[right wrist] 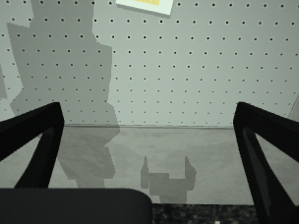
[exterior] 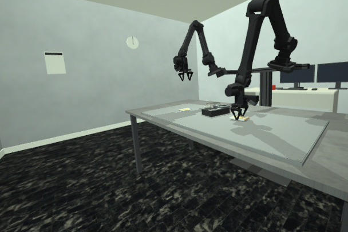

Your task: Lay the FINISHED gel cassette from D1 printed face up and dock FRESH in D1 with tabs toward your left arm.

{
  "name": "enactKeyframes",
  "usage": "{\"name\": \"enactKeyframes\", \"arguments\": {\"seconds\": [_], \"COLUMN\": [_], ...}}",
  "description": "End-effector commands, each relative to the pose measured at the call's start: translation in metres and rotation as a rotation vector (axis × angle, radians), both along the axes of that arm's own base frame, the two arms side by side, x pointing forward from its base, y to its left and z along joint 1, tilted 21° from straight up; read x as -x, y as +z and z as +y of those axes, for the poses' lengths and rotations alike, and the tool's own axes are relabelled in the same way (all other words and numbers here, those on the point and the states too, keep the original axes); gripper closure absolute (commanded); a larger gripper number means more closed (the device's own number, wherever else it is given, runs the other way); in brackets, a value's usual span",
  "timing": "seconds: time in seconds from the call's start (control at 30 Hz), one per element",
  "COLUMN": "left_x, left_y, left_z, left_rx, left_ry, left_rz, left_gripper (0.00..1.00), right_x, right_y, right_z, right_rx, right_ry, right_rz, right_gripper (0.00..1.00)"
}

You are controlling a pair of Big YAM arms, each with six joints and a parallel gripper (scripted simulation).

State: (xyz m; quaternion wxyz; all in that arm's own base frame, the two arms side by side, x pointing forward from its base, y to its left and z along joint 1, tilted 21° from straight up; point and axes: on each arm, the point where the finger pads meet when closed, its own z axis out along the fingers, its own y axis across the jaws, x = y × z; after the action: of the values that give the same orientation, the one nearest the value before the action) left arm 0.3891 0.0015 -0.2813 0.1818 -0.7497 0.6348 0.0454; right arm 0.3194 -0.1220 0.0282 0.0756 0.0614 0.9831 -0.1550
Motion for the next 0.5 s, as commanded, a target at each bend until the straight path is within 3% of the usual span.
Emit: {"name": "enactKeyframes", "arguments": {"seconds": [0.0, 0.47], "left_x": [-0.0003, -0.0015], "left_y": [-0.004, -0.0114], "left_z": [0.0027, 0.0053], "left_rx": [0.001, 0.001], "left_ry": [-0.001, -0.001], "left_rz": [-0.001, -0.001], "left_gripper": [1.0, 1.0], "right_x": [-0.0141, -0.0141], "right_y": [0.0103, 0.0103], "right_z": [0.0024, 0.0024], "right_rx": [0.006, 0.006], "right_ry": [0.007, 0.007], "right_rz": [-0.023, -0.023], "right_gripper": [0.0, 0.0]}}
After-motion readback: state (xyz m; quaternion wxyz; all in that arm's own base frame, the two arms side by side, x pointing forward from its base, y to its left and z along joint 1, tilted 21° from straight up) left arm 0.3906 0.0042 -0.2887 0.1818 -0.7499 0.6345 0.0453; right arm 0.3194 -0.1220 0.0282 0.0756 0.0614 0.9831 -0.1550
